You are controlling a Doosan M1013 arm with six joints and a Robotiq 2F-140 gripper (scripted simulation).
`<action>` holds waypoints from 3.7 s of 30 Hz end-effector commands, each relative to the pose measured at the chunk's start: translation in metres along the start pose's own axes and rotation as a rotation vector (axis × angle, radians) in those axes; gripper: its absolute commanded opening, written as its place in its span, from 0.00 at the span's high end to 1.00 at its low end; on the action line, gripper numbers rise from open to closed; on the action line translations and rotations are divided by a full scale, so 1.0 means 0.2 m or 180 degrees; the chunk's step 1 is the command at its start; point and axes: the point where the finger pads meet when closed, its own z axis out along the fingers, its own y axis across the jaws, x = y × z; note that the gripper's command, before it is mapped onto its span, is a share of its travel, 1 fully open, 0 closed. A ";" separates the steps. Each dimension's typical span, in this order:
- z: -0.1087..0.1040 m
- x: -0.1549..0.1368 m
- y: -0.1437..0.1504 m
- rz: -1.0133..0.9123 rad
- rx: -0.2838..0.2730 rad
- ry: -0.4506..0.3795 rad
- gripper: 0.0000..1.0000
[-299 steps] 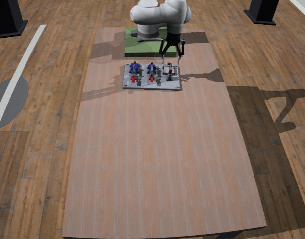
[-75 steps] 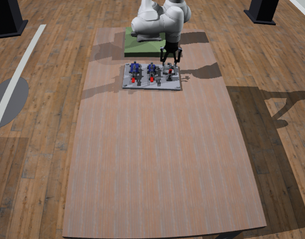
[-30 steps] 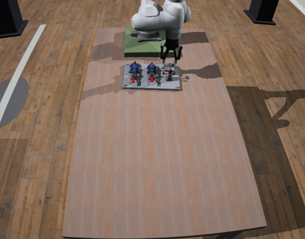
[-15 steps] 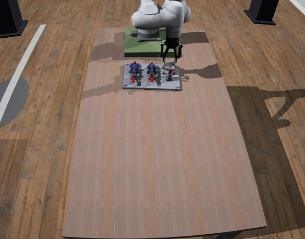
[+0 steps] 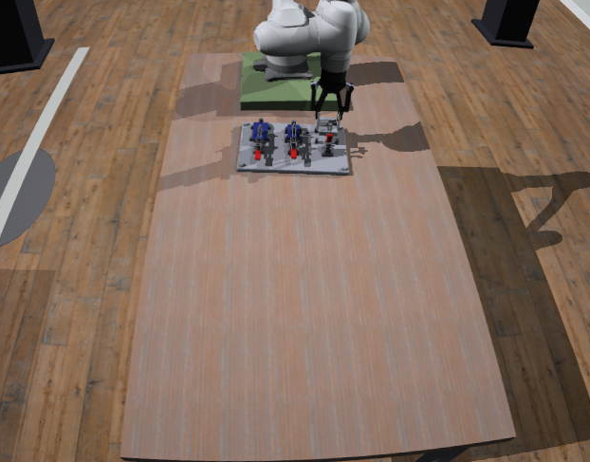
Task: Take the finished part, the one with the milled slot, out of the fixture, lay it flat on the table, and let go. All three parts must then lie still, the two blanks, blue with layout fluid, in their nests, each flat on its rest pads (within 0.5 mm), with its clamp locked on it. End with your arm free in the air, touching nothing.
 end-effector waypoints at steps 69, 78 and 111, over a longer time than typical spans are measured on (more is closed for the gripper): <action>-0.17 -0.04 0.00 0.0000 0.0000 0.0000 1.00; -0.17 -0.04 0.00 0.0000 0.0000 0.0000 1.00; -0.17 -0.04 -0.11 0.0000 0.0000 0.0000 1.00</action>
